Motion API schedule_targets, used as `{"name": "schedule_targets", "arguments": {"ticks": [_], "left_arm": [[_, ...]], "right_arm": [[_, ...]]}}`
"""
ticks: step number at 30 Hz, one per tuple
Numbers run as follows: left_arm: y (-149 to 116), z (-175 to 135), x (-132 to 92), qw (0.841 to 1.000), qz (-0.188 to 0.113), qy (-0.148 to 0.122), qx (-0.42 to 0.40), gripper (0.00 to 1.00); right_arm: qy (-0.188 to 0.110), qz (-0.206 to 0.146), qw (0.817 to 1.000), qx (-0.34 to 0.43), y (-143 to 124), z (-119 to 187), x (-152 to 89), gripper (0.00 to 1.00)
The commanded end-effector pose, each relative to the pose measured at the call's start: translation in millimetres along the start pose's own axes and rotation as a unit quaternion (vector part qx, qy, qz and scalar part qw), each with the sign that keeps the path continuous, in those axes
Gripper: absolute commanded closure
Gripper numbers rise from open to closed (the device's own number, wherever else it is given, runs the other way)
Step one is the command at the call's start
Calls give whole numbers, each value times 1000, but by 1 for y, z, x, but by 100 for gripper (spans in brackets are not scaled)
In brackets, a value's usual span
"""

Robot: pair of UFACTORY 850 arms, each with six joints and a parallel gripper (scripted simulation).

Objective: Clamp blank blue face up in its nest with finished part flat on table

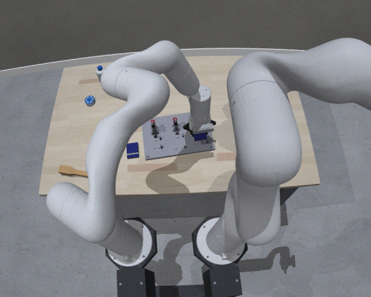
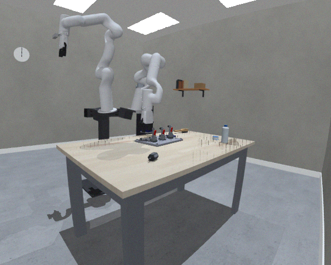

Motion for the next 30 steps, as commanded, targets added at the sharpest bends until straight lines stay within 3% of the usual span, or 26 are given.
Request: {"name": "schedule_targets", "arguments": {"ticks": [1, 30], "left_arm": [[-1, -1, 2, 1000, -1, 1, 0, 100], [-3, 0, 23, 1000, -1, 1, 0, 100]], "right_arm": [[0, 1, 1000, 0, 0, 0, -1, 0], [0, 1, 1000, 0, 0, 0, -1, 0]]}}
Point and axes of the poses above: on each arm, the point where the finger pads meet when closed, its own x axis out along the fingers, its own z axis across the jaws, y = z × x, the point moved 6 cm from there along -x, back along the fingers, and after that the axes turned 6 degrees about x, right-handed, at the moved point
